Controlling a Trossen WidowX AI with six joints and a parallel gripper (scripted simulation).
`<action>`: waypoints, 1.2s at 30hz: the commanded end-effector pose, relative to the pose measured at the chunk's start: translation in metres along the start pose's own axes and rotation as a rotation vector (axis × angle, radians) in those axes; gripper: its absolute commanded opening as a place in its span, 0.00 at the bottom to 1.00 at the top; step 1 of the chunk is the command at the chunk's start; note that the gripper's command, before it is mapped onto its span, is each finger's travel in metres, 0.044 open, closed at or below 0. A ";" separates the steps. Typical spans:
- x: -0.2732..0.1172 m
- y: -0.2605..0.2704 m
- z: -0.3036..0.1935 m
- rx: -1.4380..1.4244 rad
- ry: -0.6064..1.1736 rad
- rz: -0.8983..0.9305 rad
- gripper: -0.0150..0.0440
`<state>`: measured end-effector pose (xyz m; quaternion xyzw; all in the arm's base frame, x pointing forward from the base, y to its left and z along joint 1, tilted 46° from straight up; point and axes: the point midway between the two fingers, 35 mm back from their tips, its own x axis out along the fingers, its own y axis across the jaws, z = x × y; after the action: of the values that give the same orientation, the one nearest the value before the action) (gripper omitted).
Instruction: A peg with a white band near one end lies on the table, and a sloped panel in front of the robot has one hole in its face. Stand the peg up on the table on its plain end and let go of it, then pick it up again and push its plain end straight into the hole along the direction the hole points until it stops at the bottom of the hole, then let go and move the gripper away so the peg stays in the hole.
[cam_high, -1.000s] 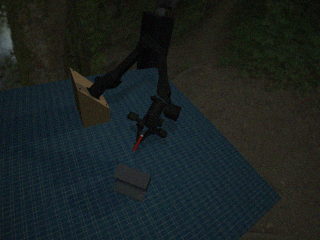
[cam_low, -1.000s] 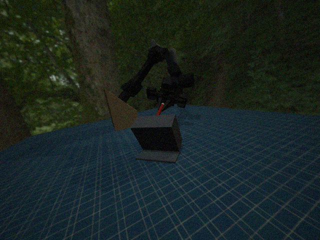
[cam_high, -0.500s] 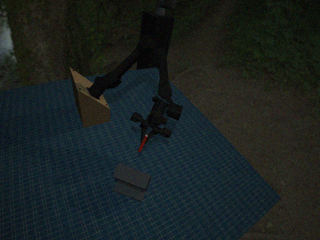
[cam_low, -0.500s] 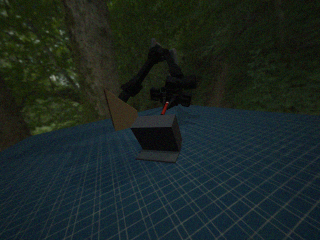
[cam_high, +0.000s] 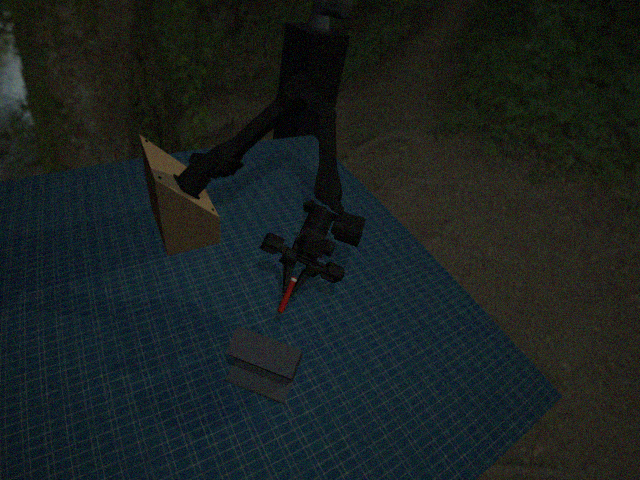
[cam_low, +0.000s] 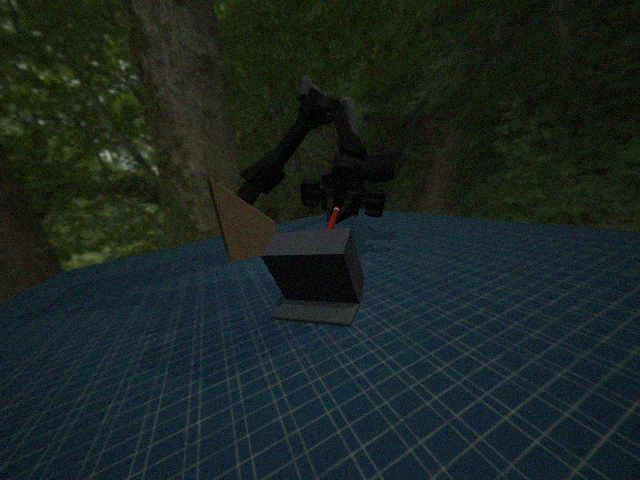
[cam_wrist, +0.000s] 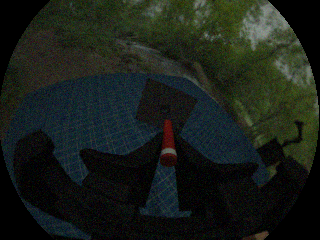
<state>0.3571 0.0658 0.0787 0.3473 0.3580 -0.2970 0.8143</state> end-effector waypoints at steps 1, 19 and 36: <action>0.007 0.001 0.002 0.001 -0.016 0.000 0.25; 0.030 0.005 0.005 0.017 -0.051 0.013 0.25; 0.046 0.006 0.005 0.022 -0.058 0.015 0.25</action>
<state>0.3862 0.0568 0.0503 0.3521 0.3290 -0.3037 0.8219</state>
